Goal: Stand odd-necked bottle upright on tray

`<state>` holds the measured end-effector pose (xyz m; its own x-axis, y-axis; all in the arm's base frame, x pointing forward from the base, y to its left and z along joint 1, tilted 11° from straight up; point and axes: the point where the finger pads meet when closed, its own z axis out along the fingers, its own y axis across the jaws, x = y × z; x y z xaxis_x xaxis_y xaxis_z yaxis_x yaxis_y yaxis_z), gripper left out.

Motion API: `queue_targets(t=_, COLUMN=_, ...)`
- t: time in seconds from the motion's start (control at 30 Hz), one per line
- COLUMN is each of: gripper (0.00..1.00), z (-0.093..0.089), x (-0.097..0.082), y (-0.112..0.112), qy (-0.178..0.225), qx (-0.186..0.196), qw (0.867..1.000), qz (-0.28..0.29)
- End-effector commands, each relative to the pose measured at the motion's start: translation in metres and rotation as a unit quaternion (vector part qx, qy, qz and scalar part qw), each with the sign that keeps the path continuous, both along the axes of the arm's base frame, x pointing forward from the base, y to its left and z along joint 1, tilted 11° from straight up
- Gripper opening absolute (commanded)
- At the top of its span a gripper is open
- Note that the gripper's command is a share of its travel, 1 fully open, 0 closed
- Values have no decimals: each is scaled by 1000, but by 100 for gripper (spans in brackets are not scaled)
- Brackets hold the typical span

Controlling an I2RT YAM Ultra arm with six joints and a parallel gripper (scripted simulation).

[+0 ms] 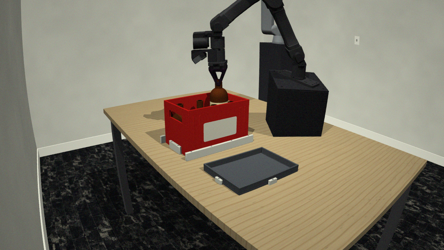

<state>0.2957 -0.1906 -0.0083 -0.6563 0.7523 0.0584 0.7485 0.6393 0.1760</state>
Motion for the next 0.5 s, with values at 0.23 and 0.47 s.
queue_targets(t=0.23, gripper=0, z=30, x=9, y=-17, qy=-29, qx=-22, qw=999, qz=-7)
queue_targets(t=0.47, gripper=0, z=30, x=9, y=-17, qy=-29, qx=-22, qw=999, qz=-7)
